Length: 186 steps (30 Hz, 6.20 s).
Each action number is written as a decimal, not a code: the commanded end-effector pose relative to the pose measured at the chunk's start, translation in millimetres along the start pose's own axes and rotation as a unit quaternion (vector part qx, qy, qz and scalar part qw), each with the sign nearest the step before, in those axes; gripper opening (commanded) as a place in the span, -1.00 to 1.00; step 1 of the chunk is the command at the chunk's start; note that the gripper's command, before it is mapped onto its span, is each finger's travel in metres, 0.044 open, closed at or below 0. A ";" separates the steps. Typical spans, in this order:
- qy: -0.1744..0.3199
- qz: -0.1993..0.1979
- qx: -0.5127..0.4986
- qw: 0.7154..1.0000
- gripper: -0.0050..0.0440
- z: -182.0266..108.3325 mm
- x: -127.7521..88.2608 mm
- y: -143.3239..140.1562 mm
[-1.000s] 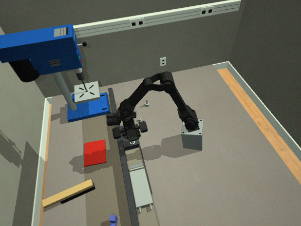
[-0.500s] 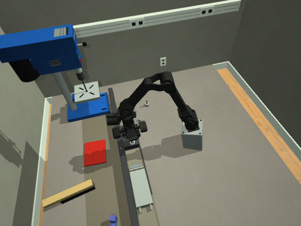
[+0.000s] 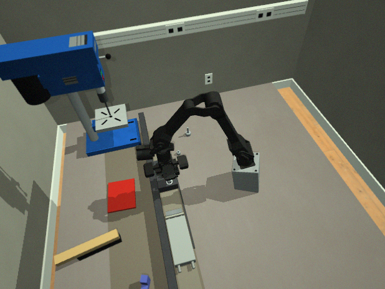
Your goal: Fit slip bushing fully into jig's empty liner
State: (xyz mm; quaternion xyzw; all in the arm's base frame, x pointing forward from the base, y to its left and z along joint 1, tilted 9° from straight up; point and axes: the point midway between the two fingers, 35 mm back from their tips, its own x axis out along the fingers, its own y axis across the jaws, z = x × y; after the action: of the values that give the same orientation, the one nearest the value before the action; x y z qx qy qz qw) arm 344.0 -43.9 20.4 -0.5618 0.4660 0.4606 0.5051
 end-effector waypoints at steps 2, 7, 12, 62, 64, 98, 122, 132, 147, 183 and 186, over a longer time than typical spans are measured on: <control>0.002 -0.010 0.000 1.000 -1.00 -0.5 -5.7 -3.7; 0.002 -0.010 0.000 1.000 -1.00 -0.4 -5.7 -3.7; 0.002 -0.010 0.000 1.000 -1.00 -0.3 -5.6 -3.5; 0.002 -0.010 0.000 1.000 -1.00 -0.5 -6.6 -4.6; 0.002 -0.010 0.000 1.000 -1.00 -0.5 -6.5 -4.6; 0.002 -0.003 0.000 1.000 -1.00 -0.2 4.1 -0.3; 0.002 -0.010 0.000 1.000 -1.00 -0.7 3.4 -3.3; 0.002 -0.010 0.000 1.000 -1.00 -0.7 3.4 -3.3; 0.001 -0.003 0.000 1.000 -1.00 -0.5 15.4 -0.1; 0.003 -0.010 0.000 1.000 0.09 -0.5 34.2 -3.9; 0.003 -0.010 0.000 1.000 0.10 -0.5 34.2 -3.9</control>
State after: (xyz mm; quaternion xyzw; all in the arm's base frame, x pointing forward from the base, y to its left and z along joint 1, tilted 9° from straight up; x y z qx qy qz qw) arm 348.6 -45.8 -19.9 -0.5619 0.4668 0.4606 0.5041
